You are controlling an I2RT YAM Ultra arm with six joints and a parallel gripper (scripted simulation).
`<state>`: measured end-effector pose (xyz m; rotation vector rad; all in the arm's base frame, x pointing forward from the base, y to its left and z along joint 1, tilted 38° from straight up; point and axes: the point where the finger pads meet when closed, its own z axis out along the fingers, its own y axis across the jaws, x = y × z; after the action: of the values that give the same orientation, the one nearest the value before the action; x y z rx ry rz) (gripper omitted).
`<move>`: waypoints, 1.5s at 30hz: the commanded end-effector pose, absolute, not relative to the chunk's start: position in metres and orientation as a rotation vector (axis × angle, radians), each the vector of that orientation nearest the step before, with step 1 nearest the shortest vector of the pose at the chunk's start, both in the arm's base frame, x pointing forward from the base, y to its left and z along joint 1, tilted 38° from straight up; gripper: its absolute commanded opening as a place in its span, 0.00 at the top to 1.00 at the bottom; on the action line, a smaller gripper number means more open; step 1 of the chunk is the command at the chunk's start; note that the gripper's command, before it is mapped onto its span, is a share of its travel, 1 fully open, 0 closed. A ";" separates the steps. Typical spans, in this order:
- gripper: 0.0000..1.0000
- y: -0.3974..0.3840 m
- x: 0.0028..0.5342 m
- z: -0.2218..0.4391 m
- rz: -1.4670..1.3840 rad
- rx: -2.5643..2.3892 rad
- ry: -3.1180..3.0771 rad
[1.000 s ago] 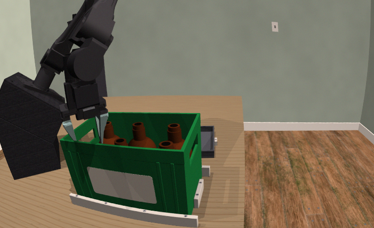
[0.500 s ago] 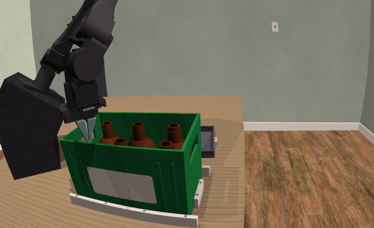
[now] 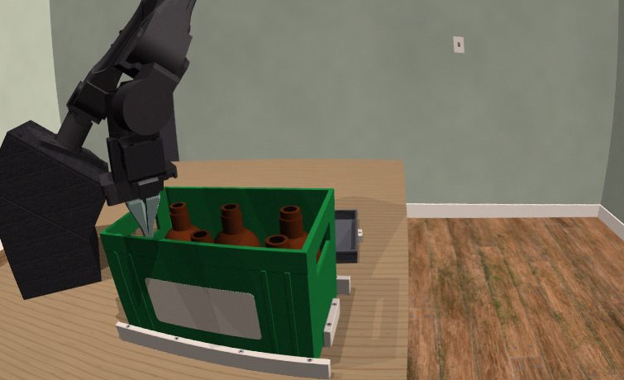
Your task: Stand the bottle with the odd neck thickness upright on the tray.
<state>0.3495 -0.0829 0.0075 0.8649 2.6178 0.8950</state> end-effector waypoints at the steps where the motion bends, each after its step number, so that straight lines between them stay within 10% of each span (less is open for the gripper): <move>1: 1.00 -0.086 0.349 0.006 0.884 0.879 2.610; 43: 1.00 -0.086 0.349 0.006 0.884 0.879 2.610; 44: 0.39 -0.086 0.349 0.006 0.884 0.879 2.610; 45: 0.39 -0.086 0.349 0.006 0.884 0.878 2.610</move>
<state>0.3495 -0.0829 0.0075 0.8651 2.6177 0.8950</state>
